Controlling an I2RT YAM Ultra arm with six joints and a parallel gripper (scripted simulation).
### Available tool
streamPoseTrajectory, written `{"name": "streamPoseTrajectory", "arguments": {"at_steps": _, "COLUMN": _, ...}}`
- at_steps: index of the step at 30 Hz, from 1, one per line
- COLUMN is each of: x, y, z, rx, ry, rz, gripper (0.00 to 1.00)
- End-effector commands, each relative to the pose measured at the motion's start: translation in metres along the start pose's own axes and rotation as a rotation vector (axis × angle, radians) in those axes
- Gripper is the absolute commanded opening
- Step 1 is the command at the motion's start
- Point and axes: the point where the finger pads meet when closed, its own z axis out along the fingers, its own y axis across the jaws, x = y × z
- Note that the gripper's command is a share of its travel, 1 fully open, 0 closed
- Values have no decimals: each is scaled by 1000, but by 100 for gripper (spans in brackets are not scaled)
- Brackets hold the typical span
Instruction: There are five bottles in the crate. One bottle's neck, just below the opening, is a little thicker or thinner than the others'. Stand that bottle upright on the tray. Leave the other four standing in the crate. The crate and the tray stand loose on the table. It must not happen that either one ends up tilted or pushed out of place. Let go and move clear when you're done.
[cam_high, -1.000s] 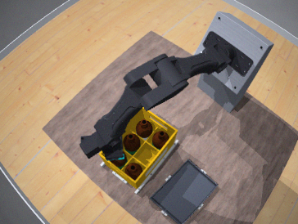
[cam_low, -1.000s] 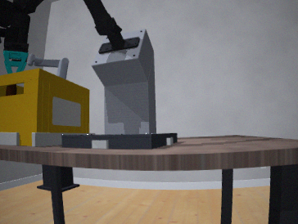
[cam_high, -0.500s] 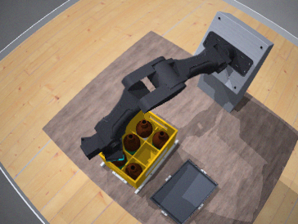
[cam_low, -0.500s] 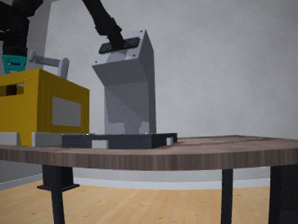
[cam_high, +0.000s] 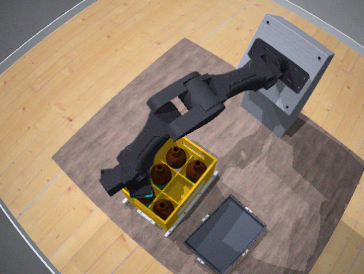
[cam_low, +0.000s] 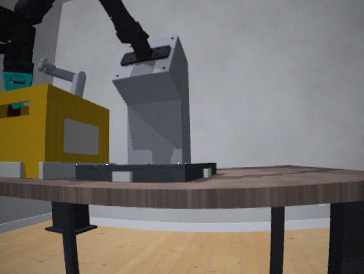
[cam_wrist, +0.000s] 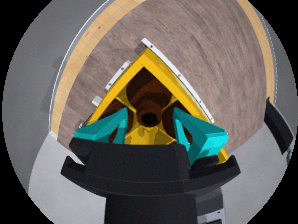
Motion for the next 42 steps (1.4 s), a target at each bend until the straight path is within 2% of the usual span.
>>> {"name": "streamPoseTrajectory", "arguments": {"at_steps": 1, "x": -20, "y": 11, "z": -10, "rx": -21, "ry": -59, "rz": -6, "gripper": 61}}
{"name": "streamPoseTrajectory", "arguments": {"at_steps": 7, "x": -17, "y": 9, "z": -5, "rx": -17, "ry": -48, "rz": -4, "gripper": 61}}
{"name": "streamPoseTrajectory", "arguments": {"at_steps": 42, "x": -17, "y": 9, "z": -4, "rx": -17, "ry": -48, "rz": -4, "gripper": 61}}
